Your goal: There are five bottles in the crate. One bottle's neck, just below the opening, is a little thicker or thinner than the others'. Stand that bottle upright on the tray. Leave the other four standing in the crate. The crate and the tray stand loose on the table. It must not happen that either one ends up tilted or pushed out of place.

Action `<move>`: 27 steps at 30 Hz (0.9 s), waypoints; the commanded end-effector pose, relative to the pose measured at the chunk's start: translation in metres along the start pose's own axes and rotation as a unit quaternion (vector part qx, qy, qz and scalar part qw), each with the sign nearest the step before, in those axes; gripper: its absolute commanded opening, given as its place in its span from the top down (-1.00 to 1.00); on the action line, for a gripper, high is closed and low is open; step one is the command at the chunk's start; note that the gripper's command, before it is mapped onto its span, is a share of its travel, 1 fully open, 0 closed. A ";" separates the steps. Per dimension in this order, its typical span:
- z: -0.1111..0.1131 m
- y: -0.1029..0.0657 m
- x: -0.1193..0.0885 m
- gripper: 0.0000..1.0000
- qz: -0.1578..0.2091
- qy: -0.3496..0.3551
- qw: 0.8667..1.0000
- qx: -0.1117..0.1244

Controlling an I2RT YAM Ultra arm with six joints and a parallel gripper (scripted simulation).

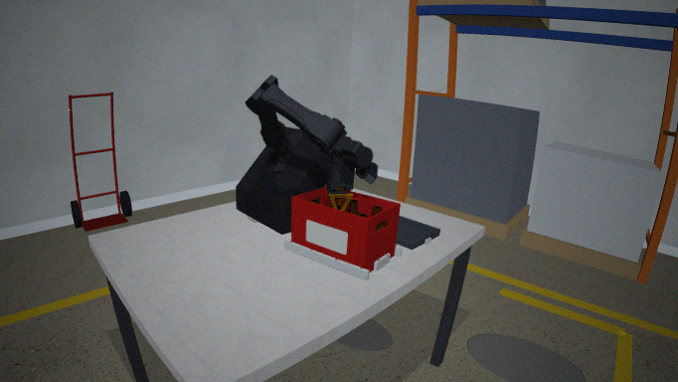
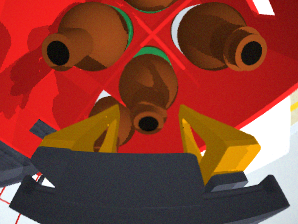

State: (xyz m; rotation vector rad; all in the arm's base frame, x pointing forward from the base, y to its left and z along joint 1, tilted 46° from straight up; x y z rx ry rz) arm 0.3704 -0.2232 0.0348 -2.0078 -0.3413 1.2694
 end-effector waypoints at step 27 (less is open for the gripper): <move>-0.005 -0.014 0.003 -0.21 -0.009 0.002 1.000 -0.010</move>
Point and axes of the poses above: the point where the finger pads meet when closed, its own y axis out along the fingers, its own z axis across the jaws, x = y × z, the point moved 2 cm from there along -y, back along the fingers, and after that the axes turned 15 degrees about -y, right-handed, at the moved point
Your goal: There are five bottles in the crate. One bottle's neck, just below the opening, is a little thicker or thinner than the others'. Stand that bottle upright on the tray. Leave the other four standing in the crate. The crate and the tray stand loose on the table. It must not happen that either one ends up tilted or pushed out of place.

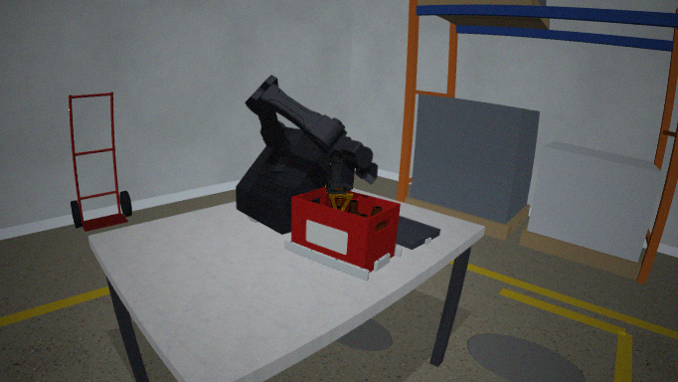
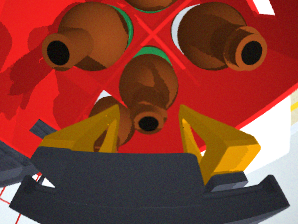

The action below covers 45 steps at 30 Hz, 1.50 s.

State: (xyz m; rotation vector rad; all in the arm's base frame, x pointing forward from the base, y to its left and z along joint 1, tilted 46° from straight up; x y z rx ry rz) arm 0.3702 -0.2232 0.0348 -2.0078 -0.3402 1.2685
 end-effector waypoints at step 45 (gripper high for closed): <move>-0.005 -0.095 0.001 -0.21 -0.012 0.005 1.000 -0.013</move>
Point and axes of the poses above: the point where the finger pads meet when closed, its own y axis out along the fingers, its own z axis across the jaws, x = y × z, the point moved 2 cm from there along -y, back along the fingers, and after that the axes turned 15 degrees about -y, right-handed, at the moved point
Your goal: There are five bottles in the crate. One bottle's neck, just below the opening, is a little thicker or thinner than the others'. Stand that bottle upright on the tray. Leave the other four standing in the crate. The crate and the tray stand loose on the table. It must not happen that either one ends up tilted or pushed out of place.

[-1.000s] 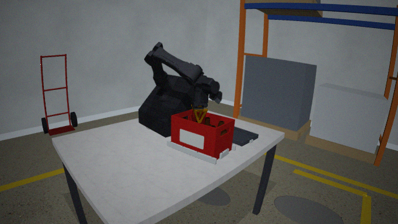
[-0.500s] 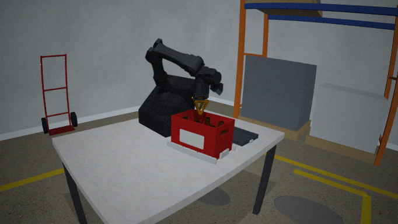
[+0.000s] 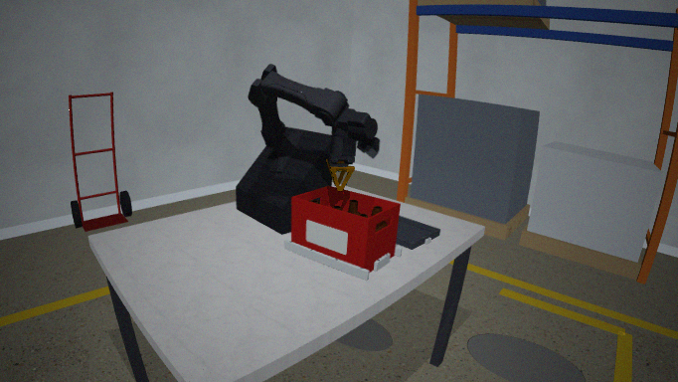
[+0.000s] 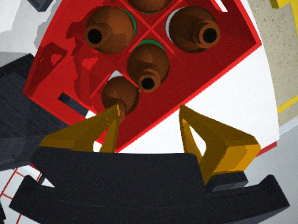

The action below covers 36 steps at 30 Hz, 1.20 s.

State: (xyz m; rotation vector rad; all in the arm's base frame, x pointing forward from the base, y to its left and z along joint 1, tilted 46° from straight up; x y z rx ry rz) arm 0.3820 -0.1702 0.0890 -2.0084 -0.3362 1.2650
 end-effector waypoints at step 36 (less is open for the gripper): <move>-0.004 -0.018 0.002 1.00 -0.012 0.000 1.000 -0.014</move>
Point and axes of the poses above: the point where the finger pads meet when closed, its own y axis out along the fingers, its own z axis across the jaws, x = y × z, the point moved 2 cm from there along -y, back along the fingers, and after that the axes turned 15 degrees about -y, right-handed, at the moved point
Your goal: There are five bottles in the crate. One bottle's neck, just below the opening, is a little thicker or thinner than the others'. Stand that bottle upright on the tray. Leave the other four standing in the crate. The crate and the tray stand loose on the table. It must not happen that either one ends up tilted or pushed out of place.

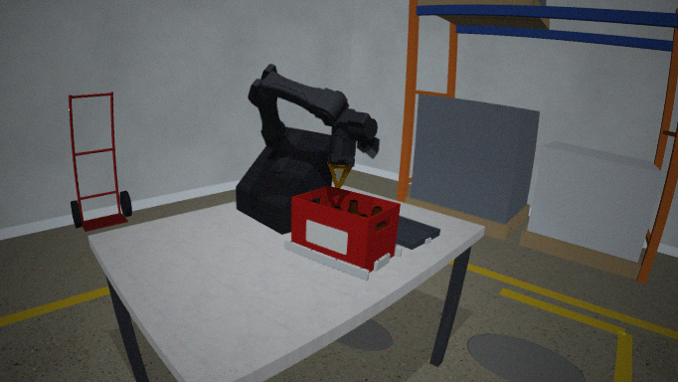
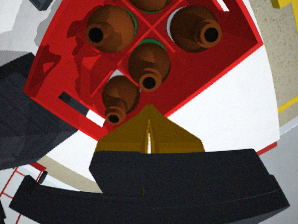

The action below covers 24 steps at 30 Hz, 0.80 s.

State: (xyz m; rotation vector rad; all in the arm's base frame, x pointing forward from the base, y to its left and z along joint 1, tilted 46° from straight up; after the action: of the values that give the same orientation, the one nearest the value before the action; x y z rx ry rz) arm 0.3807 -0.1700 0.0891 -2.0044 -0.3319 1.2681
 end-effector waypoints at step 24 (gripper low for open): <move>0.028 -0.003 0.053 1.00 -0.006 -0.012 1.000 -0.002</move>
State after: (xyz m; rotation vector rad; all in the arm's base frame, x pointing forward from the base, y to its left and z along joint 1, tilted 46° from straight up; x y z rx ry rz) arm 0.3773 -0.1523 0.0714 -1.9951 -0.3300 1.2890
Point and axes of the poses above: the point where the finger pads meet when closed, its own y axis out along the fingers, its own z axis across the jaws, x = y × z, the point moved 2 cm from there along -y, back along the fingers, and after that the axes turned 15 degrees about -y, right-handed, at the moved point
